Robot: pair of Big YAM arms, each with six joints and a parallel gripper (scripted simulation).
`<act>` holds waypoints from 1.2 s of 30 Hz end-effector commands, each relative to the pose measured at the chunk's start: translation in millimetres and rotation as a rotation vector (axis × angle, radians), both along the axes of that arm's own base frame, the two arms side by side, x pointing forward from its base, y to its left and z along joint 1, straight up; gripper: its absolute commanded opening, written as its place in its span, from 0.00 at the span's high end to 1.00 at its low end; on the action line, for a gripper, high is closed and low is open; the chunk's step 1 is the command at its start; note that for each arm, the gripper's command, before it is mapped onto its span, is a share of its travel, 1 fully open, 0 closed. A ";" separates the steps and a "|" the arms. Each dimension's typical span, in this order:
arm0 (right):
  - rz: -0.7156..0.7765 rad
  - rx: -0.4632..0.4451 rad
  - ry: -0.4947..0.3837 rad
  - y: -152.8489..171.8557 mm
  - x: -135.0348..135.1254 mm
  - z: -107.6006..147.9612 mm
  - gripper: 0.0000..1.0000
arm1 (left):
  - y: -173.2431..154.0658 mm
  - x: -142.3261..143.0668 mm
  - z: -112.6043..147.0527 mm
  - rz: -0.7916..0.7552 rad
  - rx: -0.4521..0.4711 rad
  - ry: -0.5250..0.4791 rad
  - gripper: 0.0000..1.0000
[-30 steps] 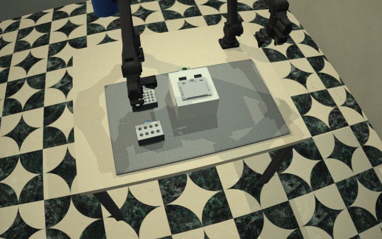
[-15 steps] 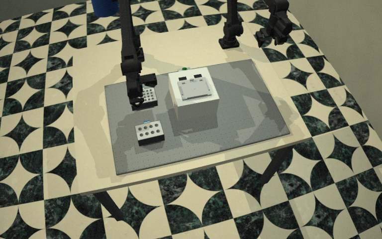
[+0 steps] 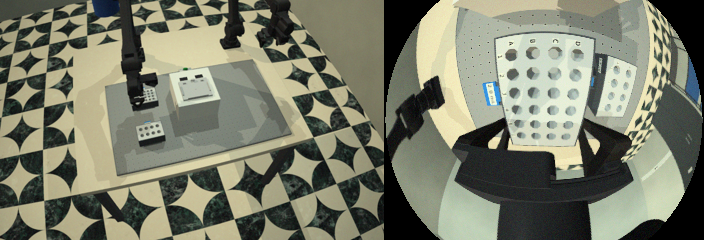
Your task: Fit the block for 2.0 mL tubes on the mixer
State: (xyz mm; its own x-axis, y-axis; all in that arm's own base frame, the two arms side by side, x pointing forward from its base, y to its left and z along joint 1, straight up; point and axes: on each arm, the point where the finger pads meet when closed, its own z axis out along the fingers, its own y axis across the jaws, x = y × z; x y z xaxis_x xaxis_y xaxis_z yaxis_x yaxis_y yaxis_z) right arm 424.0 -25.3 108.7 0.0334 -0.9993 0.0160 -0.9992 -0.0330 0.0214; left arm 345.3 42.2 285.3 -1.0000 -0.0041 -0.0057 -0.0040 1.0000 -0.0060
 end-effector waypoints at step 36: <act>-0.003 -0.003 -0.126 -2.1 33.7 43.8 1.00 | -1.1 13.8 17.0 0.000 0.006 -0.041 0.00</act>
